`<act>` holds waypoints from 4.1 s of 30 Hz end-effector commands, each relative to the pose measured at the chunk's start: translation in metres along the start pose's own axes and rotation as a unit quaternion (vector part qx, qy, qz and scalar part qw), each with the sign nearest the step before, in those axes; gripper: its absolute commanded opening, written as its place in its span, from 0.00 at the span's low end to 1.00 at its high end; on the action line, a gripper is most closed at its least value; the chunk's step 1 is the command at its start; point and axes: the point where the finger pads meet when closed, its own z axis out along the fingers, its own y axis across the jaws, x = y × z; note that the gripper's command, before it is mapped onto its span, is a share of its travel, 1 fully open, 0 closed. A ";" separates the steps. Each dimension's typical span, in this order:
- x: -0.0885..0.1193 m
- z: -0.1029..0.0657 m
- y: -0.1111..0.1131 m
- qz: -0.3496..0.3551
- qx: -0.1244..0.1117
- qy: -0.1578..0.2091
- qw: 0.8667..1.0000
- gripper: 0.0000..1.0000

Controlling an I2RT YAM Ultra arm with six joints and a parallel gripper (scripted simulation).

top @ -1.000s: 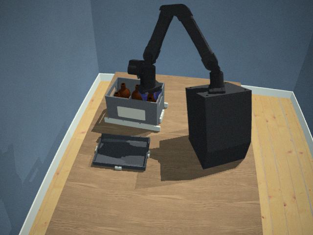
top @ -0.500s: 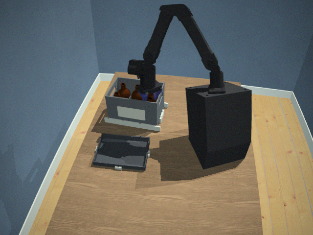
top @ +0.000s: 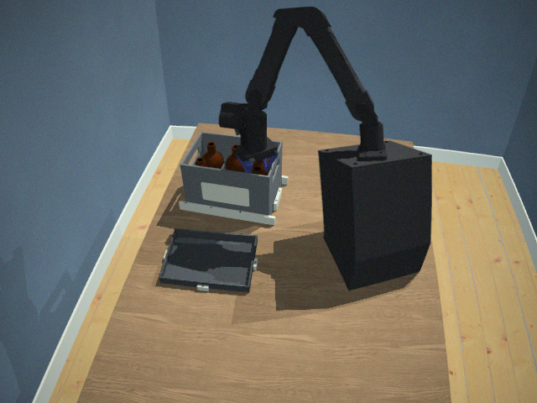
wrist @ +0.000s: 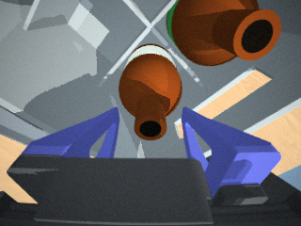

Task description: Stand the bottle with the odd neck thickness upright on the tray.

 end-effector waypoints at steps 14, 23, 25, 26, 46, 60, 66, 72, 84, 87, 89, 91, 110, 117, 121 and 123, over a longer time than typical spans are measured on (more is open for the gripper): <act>0.002 0.000 0.000 -0.006 0.001 -0.001 1.000 0.00; 0.002 0.000 0.000 -0.006 0.001 -0.001 1.000 0.00; 0.002 0.000 0.000 -0.006 0.001 -0.001 1.000 0.00; 0.002 0.000 0.000 -0.006 0.001 -0.001 1.000 0.00; 0.002 0.000 0.000 -0.006 0.001 -0.001 1.000 0.00; 0.002 0.000 0.000 -0.006 0.001 -0.001 1.000 0.00; 0.002 0.000 0.000 -0.006 0.001 -0.001 1.000 0.00; 0.002 0.000 0.000 -0.006 0.001 -0.001 1.000 0.00; 0.002 0.000 0.001 -0.006 -0.001 0.000 1.000 0.61; 0.002 0.000 0.001 -0.006 -0.001 0.000 1.000 0.61; 0.002 0.000 0.001 -0.006 -0.001 0.000 1.000 0.61; 0.002 0.000 0.001 -0.006 -0.001 0.000 1.000 0.61; 0.001 -0.002 0.001 -0.006 -0.001 -0.001 1.000 0.61; -0.002 -0.012 0.004 -0.001 -0.006 -0.007 1.000 0.61; -0.006 -0.020 0.006 0.001 -0.009 -0.011 1.000 0.61; -0.010 -0.027 0.009 0.002 -0.012 -0.014 1.000 0.61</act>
